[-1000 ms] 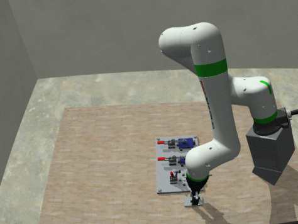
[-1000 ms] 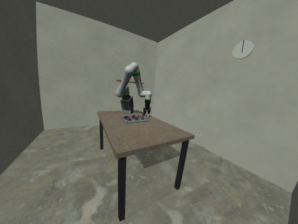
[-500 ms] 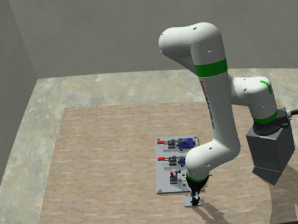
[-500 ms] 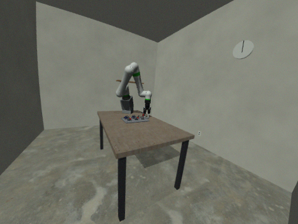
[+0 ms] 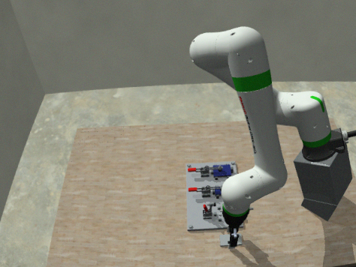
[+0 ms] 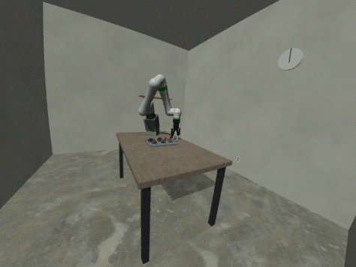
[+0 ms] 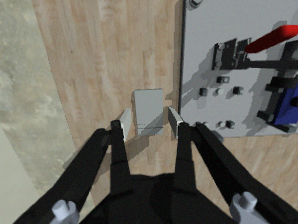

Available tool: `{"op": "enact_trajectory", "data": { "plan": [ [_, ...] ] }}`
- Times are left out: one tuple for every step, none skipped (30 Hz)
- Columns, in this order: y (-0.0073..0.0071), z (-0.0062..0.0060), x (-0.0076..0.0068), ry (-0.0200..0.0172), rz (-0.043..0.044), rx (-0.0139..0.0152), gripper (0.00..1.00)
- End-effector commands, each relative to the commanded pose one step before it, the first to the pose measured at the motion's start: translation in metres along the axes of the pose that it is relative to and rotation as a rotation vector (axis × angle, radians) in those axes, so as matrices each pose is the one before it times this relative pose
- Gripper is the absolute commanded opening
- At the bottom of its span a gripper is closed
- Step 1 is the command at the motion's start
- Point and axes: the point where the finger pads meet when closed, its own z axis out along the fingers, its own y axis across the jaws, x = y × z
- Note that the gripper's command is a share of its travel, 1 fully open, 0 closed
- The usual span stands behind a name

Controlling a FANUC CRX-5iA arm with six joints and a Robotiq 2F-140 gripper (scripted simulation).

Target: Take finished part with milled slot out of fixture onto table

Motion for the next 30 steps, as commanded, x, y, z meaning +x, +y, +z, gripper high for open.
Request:
{"op": "enact_trajectory", "data": {
  "plan": [
    [-0.00016,-0.00010,0.00004,0.00014,0.00001,0.00024,0.47],
    [0.00000,0.00000,0.00000,0.00000,0.00000,0.00000,0.47],
    [0.00000,0.00000,0.00000,0.00000,0.00000,0.00000,0.47],
    [0.00000,0.00000,0.00000,0.00000,0.00000,0.00000,0.47],
    [0.00000,0.00000,0.00000,0.00000,0.00000,0.00000,0.47],
    [0.00000,0.00000,0.00000,0.00000,0.00000,0.00000,0.47],
    [0.00000,0.00000,0.00000,0.00000,0.00000,0.00000,0.47],
    [0.00000,0.00000,0.00000,0.00000,0.00000,0.00000,0.47],
    [0.00000,0.00000,0.00000,0.00000,0.00000,0.00000,0.47],
    [0.00000,0.00000,0.00000,0.00000,0.00000,0.00000,0.47],
    [0.00000,0.00000,0.00000,0.00000,0.00000,0.00000,0.47],
    [0.00000,0.00000,0.00000,0.00000,0.00000,0.00000,0.47],
    [0.00000,0.00000,0.00000,0.00000,0.00000,0.00000,0.47],
    [0.00000,0.00000,0.00000,0.00000,0.00000,0.00000,0.47],
    [0.00000,0.00000,0.00000,0.00000,0.00000,0.00000,0.47],
    [0.00000,0.00000,0.00000,0.00000,0.00000,0.00000,0.47],
    [0.00000,0.00000,0.00000,0.00000,0.00000,0.00000,0.47],
    [0.00000,-0.00001,0.00000,0.00000,0.00000,0.00000,0.47],
    [0.00000,-0.00005,0.00000,0.00000,0.00000,0.00000,0.47],
    [0.00000,-0.00014,0.00000,0.00001,0.00000,0.00000,0.47],
    [0.00000,-0.00027,0.00001,0.00001,0.00000,-0.00001,0.47],
    [0.00000,-0.00042,0.00001,0.00002,0.00000,-0.00001,0.47],
    [0.00000,-0.00059,0.00001,0.00002,0.00000,-0.00001,0.47],
    [0.00000,-0.00078,0.00001,0.00001,0.00000,-0.00001,0.47],
    [0.00000,-0.00099,0.00000,-0.00001,0.00000,0.00000,0.47],
    [0.00000,-0.00120,-0.00002,-0.00003,-0.00001,0.00002,0.47],
    [0.00000,-0.00143,0.00001,0.00001,0.00000,-0.00001,0.47],
    [0.00000,-0.00167,0.00002,0.00003,0.00001,-0.00001,0.47],
    [0.00000,-0.00188,-0.00002,-0.00004,-0.00001,0.00002,0.47],
    [0.00000,-0.00212,0.00002,0.00003,0.00001,-0.00001,0.47]
  ]
}}
